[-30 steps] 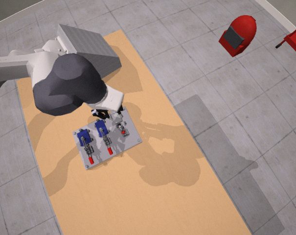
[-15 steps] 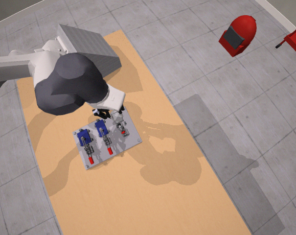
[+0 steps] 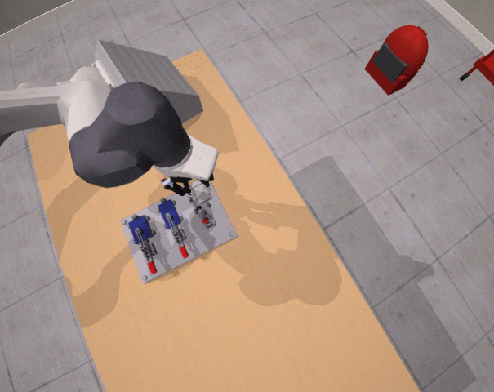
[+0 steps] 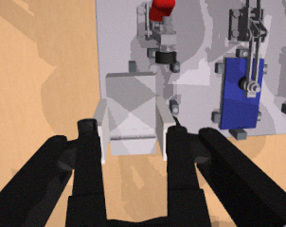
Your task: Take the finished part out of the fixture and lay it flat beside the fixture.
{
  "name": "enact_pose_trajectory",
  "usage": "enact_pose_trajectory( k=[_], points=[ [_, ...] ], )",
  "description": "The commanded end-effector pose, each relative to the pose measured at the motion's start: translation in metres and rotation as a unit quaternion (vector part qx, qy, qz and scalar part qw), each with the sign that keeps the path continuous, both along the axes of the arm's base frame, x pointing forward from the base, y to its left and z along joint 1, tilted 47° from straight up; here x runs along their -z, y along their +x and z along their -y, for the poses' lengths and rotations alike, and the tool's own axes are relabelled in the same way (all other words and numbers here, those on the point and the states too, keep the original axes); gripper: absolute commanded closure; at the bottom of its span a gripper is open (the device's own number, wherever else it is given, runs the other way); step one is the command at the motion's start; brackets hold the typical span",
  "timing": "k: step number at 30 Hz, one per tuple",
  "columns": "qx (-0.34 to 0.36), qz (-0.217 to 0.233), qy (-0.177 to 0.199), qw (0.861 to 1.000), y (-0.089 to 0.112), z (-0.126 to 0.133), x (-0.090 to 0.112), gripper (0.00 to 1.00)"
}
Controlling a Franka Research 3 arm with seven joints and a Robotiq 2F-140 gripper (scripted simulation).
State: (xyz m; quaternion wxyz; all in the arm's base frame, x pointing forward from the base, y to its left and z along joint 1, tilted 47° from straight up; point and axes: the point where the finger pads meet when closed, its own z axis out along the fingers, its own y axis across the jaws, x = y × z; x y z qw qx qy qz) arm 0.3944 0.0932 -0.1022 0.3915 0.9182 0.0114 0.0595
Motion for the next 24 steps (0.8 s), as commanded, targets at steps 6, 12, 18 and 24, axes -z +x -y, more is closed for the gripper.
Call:
enact_pose_trajectory(
  k=[6,12,18,24],
  points=[
    [0.003,0.003,0.000,1.000,-0.001,-0.014,0.013,1.00],
    [0.003,0.003,0.000,1.000,0.000,-0.021,0.020,1.00],
    [0.003,0.003,0.000,1.000,0.000,-0.031,0.030,1.00],
    [0.003,0.003,0.000,1.000,0.000,-0.040,0.039,1.00]
  ],
)
